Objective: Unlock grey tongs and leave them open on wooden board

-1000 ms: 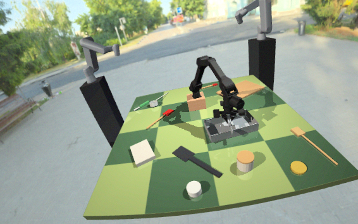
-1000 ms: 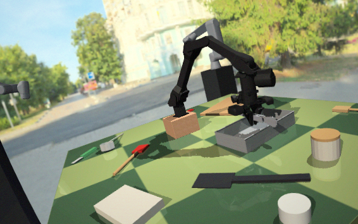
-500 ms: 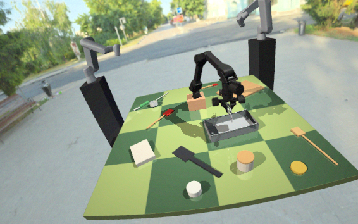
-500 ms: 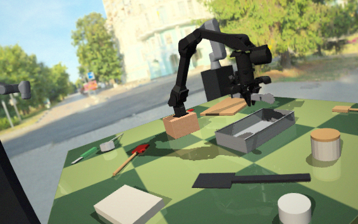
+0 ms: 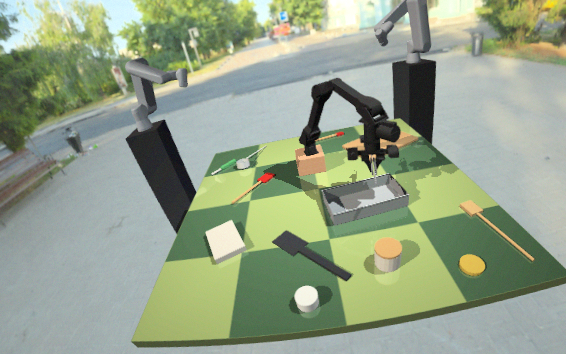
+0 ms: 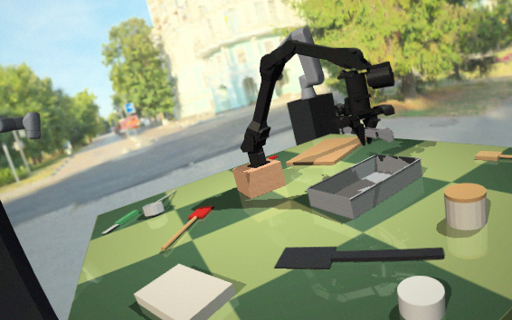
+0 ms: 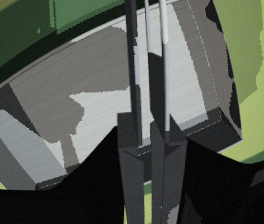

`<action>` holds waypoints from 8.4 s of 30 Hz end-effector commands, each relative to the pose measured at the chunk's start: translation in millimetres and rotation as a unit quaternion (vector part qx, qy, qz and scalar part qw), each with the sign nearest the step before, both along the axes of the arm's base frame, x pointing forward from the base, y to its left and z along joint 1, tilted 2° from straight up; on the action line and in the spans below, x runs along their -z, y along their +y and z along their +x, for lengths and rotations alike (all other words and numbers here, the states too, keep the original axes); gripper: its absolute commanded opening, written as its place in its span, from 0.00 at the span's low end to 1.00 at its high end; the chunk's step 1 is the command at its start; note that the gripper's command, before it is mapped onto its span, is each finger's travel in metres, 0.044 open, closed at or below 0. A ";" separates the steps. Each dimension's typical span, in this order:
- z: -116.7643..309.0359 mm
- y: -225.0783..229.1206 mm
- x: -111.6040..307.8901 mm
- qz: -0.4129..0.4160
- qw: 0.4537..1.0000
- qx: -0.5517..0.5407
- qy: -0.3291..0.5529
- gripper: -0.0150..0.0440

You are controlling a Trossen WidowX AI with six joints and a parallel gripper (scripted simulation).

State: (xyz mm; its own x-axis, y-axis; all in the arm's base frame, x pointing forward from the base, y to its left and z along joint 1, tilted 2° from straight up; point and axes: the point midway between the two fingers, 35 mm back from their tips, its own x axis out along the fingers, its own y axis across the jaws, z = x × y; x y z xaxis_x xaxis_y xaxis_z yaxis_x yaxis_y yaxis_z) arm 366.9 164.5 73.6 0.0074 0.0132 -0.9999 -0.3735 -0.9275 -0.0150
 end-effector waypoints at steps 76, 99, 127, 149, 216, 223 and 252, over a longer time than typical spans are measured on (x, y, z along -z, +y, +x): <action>-380.4 251.0 -16.9 0.011 0.896 0.442 0.029 0.00; -383.2 261.2 -12.9 0.062 0.885 0.455 0.079 0.00; -377.4 272.0 -19.9 0.229 0.831 0.449 0.235 0.00; -374.0 249.8 -42.4 0.356 0.769 0.406 0.343 0.00; -374.0 237.3 -50.7 0.391 0.749 0.387 0.370 0.00; -374.0 249.2 -42.9 0.358 0.767 0.405 0.345 0.00; -378.1 273.5 -18.1 0.217 0.836 0.452 0.223 0.00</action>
State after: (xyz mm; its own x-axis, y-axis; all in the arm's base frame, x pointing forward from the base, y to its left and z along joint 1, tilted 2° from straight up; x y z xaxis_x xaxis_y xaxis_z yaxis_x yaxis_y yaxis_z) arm -10.9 433.9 88.9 -0.1753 0.5932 -0.7857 -0.9767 -0.2049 0.0632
